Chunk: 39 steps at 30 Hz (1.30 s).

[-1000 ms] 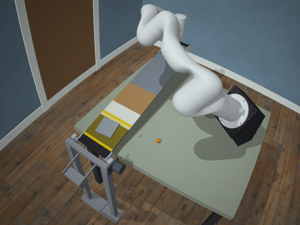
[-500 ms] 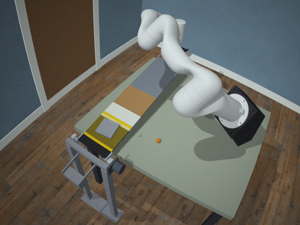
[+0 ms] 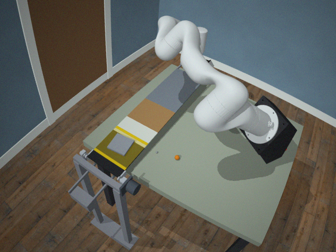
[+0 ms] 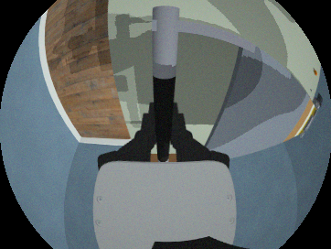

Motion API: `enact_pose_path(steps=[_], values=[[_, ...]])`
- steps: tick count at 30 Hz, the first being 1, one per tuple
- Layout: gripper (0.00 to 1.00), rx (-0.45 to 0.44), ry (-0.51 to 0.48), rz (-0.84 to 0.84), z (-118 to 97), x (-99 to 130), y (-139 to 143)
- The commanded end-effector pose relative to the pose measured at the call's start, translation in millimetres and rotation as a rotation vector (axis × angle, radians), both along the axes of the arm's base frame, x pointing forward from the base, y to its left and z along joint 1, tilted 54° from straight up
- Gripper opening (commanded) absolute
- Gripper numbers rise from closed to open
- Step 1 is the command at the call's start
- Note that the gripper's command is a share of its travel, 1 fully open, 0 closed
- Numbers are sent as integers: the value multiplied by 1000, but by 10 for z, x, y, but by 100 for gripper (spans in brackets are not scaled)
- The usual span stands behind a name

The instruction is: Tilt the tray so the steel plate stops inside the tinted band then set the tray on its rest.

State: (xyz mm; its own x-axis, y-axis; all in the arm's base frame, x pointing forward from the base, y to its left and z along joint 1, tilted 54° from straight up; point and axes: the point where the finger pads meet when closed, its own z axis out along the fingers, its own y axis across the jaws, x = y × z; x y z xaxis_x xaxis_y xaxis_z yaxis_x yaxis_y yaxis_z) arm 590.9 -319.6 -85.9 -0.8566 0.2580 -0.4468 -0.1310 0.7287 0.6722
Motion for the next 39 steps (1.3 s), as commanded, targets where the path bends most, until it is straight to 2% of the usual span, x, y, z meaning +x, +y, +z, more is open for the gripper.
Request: enact_pose_path(steps=[1, 11, 39], values=[[0, -1, -1, -1, -61, 57, 52], [0, -1, -1, -1, -218, 186, 208], [0, -1, -1, -1, -299, 254, 293]])
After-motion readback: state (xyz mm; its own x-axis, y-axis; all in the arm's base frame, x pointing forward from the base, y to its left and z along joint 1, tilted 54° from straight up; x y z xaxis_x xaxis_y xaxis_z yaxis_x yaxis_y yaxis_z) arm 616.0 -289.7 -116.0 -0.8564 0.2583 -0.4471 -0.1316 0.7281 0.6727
